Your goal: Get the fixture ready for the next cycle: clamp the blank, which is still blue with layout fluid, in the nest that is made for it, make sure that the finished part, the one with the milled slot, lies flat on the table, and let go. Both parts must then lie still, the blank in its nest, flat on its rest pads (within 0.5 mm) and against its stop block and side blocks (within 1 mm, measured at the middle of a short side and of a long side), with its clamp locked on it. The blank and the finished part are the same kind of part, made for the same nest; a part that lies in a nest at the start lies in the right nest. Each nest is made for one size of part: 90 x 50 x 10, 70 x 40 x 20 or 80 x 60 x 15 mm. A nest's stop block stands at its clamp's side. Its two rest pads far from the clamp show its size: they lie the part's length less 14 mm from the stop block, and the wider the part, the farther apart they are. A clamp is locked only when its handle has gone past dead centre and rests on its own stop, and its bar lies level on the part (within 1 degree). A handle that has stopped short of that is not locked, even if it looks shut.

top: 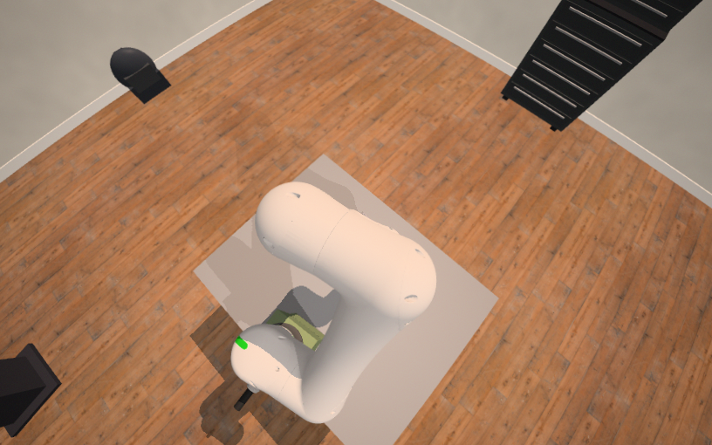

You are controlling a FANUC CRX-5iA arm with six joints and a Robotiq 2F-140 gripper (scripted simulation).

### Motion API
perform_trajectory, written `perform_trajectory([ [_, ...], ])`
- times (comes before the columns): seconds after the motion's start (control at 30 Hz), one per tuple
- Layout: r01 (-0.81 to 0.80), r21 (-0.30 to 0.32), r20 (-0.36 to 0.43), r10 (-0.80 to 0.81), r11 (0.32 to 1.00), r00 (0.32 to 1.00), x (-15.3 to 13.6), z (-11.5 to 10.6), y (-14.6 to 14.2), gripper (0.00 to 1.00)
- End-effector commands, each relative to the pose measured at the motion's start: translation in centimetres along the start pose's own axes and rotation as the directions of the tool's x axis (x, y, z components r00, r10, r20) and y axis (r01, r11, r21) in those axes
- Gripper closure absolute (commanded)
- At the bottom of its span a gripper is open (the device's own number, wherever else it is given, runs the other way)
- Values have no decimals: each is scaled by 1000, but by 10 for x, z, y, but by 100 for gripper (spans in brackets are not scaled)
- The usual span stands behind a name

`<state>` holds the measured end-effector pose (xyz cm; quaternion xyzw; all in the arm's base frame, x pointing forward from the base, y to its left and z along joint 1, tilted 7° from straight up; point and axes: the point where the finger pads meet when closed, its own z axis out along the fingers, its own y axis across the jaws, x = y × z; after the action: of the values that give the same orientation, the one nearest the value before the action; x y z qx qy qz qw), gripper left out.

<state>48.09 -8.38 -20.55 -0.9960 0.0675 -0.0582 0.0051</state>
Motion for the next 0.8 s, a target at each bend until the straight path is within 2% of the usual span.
perform_trajectory([
  [0.0,0,0,0,0,1000,1000,0,11,0,100],
  [0.23,0,0,0,0,1000,1000,0,21,0,100],
  [0.77,0,0,0,0,1000,1000,0,22,0,100],
])
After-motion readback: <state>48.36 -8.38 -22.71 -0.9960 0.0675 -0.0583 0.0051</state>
